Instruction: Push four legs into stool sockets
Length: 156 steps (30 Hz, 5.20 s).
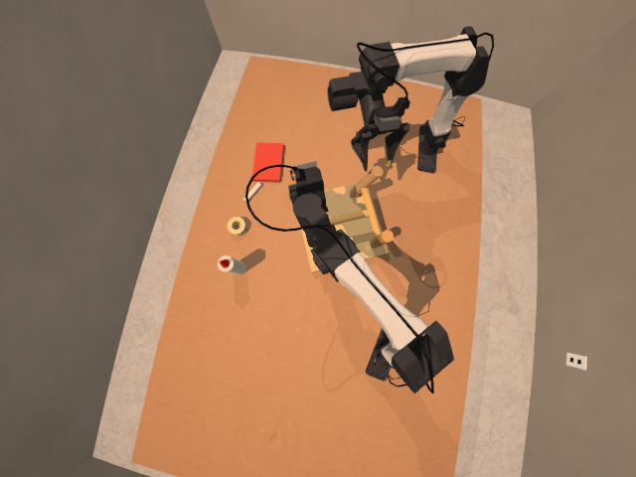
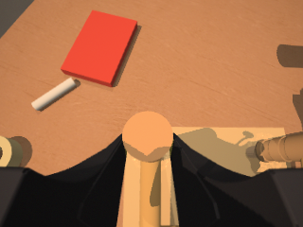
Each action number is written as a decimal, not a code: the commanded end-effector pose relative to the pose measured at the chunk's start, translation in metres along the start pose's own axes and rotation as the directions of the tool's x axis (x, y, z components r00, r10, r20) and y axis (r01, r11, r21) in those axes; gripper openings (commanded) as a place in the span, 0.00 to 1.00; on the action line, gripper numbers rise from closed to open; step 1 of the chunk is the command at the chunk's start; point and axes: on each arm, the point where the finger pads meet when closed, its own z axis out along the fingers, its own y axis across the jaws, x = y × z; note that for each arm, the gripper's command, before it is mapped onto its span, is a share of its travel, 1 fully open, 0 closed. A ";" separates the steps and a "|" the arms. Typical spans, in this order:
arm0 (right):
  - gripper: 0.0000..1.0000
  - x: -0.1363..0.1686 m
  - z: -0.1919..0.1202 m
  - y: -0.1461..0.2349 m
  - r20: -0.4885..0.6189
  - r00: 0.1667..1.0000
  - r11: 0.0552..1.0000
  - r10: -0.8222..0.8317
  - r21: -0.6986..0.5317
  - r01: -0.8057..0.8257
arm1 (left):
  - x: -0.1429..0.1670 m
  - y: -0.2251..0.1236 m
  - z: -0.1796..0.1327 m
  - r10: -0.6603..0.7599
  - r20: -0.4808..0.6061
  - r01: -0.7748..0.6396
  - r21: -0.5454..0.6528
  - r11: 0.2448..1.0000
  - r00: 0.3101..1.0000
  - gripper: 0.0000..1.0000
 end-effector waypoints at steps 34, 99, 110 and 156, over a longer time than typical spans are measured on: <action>0.74 0.041 0.012 0.005 -0.001 1.000 1.000 -0.011 0.016 0.011 | -0.012 -0.006 0.010 0.036 0.041 -0.036 0.021 0.999 0.999 0.30; 0.30 0.044 0.010 -0.043 0.005 0.986 0.983 -0.165 0.078 0.164 | 0.000 -0.059 -0.002 -0.011 -0.003 0.011 0.198 0.980 1.000 0.30; 0.30 0.044 0.008 -0.054 0.000 0.977 0.972 -0.213 0.096 0.212 | 0.002 -0.074 -0.003 -0.015 -0.011 0.017 0.255 0.967 1.000 0.30; 0.30 0.044 0.005 -0.071 -0.004 0.968 0.962 -0.251 0.112 0.250 | 0.004 -0.088 -0.001 -0.010 -0.012 0.013 0.273 0.962 1.000 0.30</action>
